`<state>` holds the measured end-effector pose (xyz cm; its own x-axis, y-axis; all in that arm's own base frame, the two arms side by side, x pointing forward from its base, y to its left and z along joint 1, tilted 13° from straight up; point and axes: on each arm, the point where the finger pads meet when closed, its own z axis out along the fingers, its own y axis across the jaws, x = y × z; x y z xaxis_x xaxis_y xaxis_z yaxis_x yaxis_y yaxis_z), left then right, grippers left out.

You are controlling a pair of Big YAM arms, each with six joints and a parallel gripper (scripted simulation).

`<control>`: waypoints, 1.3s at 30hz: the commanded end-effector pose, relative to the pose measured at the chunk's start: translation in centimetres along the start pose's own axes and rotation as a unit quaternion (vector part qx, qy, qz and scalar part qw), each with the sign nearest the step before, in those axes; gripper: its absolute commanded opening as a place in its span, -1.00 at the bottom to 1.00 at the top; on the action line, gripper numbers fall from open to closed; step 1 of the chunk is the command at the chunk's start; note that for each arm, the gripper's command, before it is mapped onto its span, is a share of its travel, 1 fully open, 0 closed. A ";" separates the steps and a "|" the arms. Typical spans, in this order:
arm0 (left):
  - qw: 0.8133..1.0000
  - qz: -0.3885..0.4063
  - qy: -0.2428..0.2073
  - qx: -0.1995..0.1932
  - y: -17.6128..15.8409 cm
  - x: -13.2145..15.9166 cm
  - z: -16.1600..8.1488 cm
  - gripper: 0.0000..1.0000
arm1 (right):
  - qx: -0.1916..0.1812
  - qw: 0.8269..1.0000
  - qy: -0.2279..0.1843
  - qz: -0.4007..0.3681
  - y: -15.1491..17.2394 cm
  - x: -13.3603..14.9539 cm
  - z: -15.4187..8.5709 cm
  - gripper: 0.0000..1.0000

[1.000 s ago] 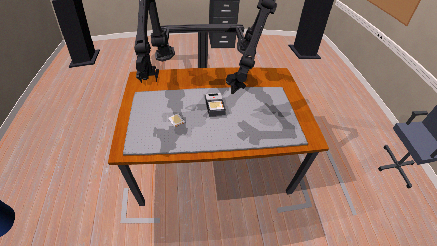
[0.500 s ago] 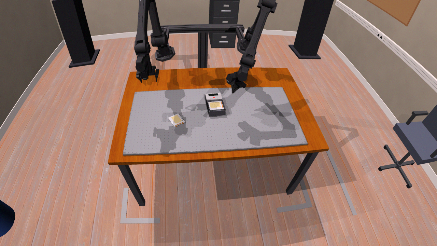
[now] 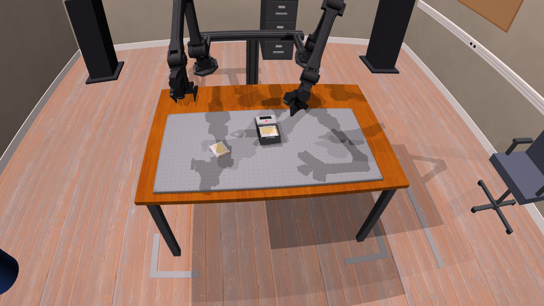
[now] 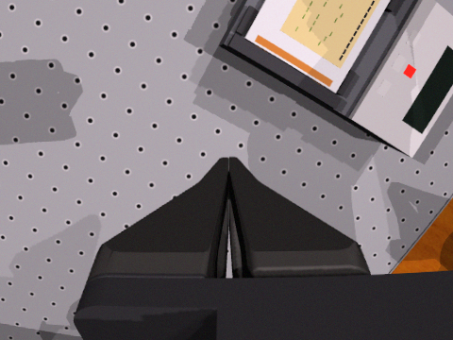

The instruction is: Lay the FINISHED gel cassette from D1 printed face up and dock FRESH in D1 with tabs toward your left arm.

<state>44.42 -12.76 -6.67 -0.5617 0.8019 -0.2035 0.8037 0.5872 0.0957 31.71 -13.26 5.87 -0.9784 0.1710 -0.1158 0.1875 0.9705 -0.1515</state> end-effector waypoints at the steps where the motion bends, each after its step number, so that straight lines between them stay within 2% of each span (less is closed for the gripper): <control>1: 1.000 -0.001 -0.014 -0.011 1.4 -1.2 -1.3 -1.00 | 0.002 1.000 -0.022 0.000 -0.7 -1.6 -1.9 1.00; 6: 0.997 0.080 -0.023 0.008 0.1 -2.6 0.3 -1.00 | 0.002 1.000 -0.022 0.000 -0.7 -1.6 -1.9 1.00; 8: 0.997 0.080 -0.023 0.008 0.1 -2.6 0.3 -1.00 | 0.002 1.000 -0.022 0.000 -0.7 -1.6 -1.9 1.00; 16: 0.980 0.191 -0.043 0.030 -2.1 -4.6 2.9 -1.00 | 0.002 1.000 -0.022 0.000 -0.7 -1.6 -1.9 1.00; 19: 0.980 0.191 -0.043 0.030 -3.0 -5.3 3.9 -1.00 | 0.002 1.000 -0.022 0.000 -0.7 -1.6 -1.9 1.00; 23: 0.965 0.254 -0.057 0.040 -4.3 -6.1 5.2 -1.00 | 0.002 1.000 -0.022 0.000 -0.7 -1.6 -1.9 1.00; 27: 0.965 0.254 -0.057 0.040 -4.9 -6.5 5.8 -1.00 | 0.002 1.000 -0.022 0.000 -0.7 -1.6 -1.9 1.00; 29: 0.958 0.277 -0.074 0.025 -5.3 -6.8 6.3 -1.00 | 0.002 1.000 -0.022 0.000 -0.7 -1.6 -1.9 1.00; 39: 0.957 0.279 -0.075 0.025 -7.3 -8.4 8.4 -1.00 | 0.002 1.000 -0.022 0.000 -0.7 -1.6 -1.9 1.00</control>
<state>43.40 -22.49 -14.16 -0.0371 0.9669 -0.2523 0.9865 0.0758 0.1452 31.71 -13.26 5.87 -0.9784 0.1710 -0.1158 0.1875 0.9705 -0.1515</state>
